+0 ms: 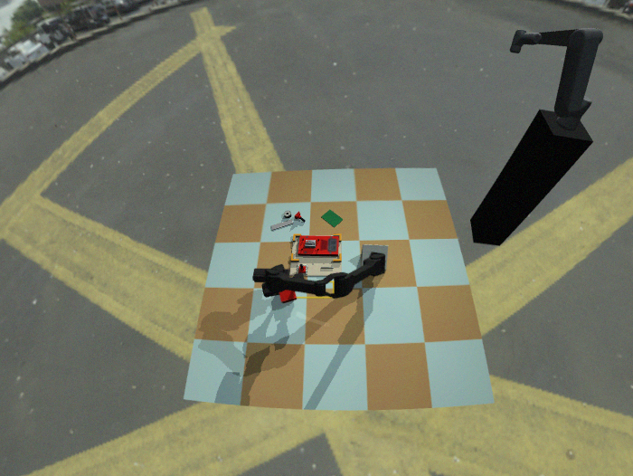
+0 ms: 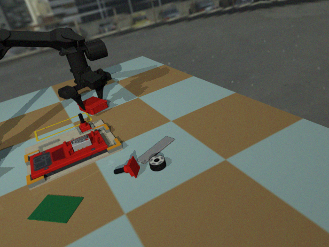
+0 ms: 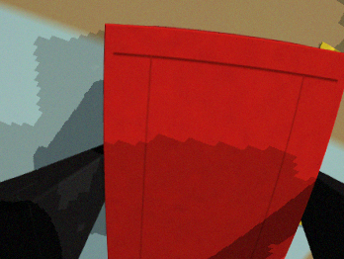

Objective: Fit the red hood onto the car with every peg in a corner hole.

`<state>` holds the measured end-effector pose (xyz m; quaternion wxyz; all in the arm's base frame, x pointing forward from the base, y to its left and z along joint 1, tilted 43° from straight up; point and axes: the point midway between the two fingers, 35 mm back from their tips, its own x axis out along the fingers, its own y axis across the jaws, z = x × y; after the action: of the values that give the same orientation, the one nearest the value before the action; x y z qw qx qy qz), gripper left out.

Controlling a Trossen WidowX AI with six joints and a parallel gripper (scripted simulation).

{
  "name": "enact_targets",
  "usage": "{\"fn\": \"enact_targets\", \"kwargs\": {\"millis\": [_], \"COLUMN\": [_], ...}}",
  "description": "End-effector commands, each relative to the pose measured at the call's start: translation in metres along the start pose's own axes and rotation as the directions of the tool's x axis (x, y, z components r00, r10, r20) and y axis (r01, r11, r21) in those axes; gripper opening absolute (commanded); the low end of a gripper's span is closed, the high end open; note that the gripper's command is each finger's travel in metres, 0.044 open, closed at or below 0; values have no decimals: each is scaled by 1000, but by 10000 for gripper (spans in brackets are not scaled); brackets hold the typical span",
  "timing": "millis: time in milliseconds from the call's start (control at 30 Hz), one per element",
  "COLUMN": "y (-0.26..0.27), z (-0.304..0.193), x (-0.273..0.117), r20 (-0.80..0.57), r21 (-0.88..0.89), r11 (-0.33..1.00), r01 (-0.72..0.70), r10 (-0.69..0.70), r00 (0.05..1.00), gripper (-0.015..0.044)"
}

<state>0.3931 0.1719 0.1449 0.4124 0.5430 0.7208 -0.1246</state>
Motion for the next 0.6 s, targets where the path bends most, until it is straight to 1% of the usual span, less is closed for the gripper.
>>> {"fn": "enact_targets", "kwargs": {"millis": [0,567], "y": [2,2], "z": [0,1], "x": [-14,-62], "r20": [2,4], "r21": [-6,-5], "r11": [1000,1000], "r01": [-8,-7], "r10": [8,7], "r00": [1000,1000], "gripper": [0,0]}}
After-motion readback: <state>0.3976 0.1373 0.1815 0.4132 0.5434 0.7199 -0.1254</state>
